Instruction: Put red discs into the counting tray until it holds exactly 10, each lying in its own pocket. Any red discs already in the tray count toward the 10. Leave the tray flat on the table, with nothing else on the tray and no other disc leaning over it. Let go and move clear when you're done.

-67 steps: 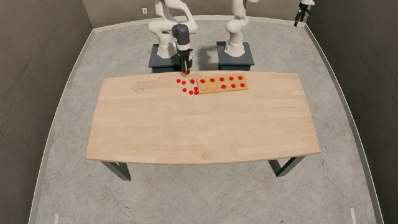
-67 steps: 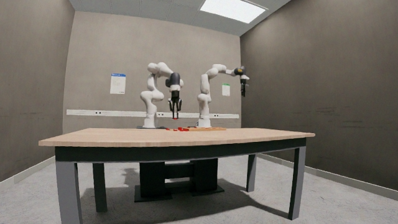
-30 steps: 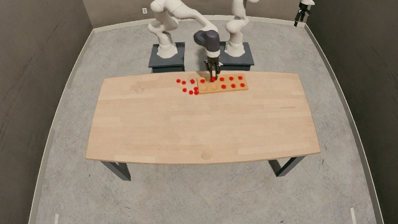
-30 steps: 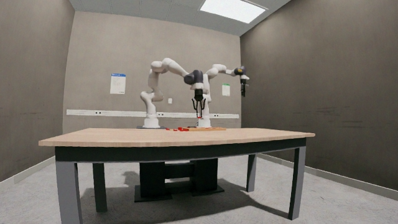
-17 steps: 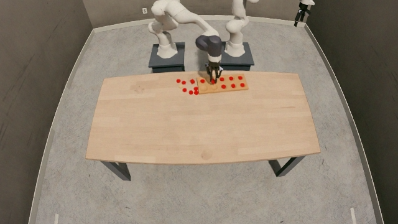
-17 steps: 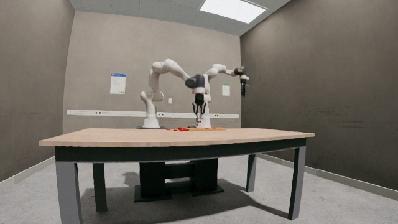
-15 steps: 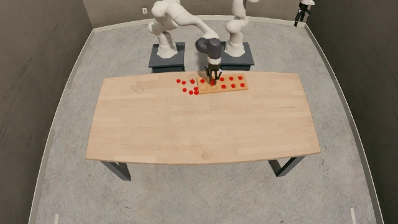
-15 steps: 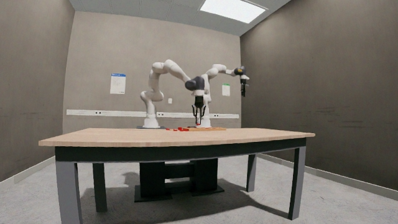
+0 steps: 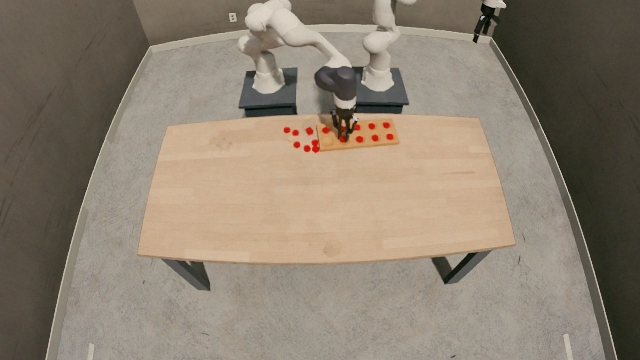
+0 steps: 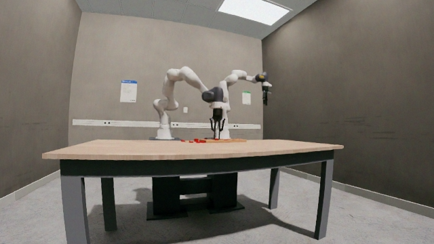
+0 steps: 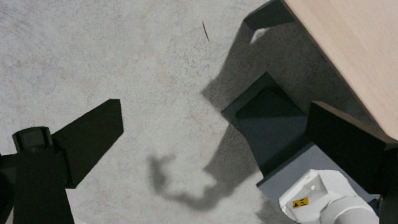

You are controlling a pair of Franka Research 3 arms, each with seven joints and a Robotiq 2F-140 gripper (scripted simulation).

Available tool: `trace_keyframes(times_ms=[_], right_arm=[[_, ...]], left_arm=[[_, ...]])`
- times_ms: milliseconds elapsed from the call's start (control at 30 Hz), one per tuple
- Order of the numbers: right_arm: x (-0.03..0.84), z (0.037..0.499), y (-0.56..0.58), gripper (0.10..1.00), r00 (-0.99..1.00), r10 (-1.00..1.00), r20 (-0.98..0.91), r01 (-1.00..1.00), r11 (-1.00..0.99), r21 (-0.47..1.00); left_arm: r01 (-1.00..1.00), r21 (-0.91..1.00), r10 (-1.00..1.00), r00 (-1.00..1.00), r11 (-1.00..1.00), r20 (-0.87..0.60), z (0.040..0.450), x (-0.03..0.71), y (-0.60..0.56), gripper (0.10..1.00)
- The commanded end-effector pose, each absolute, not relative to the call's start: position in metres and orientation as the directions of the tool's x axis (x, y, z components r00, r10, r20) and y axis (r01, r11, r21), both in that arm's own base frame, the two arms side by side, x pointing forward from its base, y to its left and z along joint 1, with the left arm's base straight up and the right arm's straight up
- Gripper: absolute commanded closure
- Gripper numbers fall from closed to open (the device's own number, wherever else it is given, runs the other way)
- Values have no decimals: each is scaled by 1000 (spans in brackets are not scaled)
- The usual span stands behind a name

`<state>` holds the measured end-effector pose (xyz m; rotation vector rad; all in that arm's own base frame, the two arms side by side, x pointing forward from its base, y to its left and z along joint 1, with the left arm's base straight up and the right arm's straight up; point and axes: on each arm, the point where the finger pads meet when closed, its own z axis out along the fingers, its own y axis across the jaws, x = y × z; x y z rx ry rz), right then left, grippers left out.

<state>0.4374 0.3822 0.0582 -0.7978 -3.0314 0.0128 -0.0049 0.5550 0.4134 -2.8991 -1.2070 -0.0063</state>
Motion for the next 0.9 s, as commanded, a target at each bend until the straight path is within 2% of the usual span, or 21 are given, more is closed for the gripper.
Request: trace_keyframes(times_ms=[0,733,767,867], right_arm=[[441,53,385,999,-859,513,0,513,859,0],[441,50,385,999,-859,512,0,512,859,0],[441,50,385,783,-859,512,0,512,859,0],[441,50,385,783,-859,512,0,512,859,0]], left_arm=[[715,0,715,699,-699,0,413,-6,554,98],[715,0,715,699,-699,0,413,-6,554,98],[715,0,715,699,-699,0,413,-6,554,98],[715,0,715,699,-699,0,413,-6,554,98]])
